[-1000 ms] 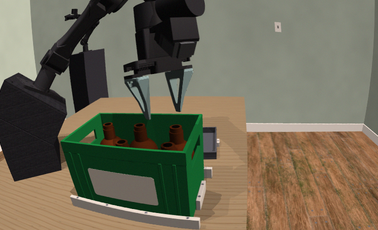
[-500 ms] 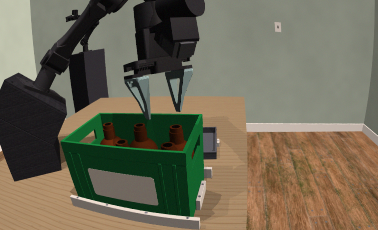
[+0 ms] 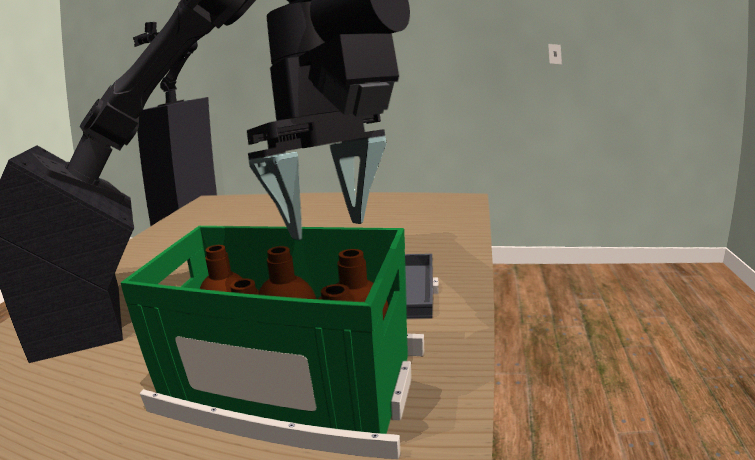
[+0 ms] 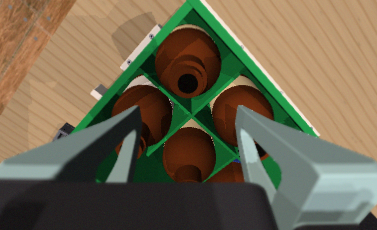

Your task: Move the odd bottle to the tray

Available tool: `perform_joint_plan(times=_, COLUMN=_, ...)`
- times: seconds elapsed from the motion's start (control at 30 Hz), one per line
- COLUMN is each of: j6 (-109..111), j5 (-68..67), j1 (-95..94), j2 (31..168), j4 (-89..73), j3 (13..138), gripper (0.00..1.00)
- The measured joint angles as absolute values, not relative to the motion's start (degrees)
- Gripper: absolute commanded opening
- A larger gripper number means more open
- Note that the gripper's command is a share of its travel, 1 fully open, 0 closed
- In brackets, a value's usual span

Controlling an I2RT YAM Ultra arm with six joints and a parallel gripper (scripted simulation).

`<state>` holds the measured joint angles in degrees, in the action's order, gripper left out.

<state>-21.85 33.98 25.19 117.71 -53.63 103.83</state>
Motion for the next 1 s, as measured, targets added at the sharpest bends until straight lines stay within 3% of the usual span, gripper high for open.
perform_joint_plan(times=1.0, j6=-24.29, j5=33.06, j1=22.68, j2=118.74, j4=-47.86, j3=99.96, gripper=0.61)
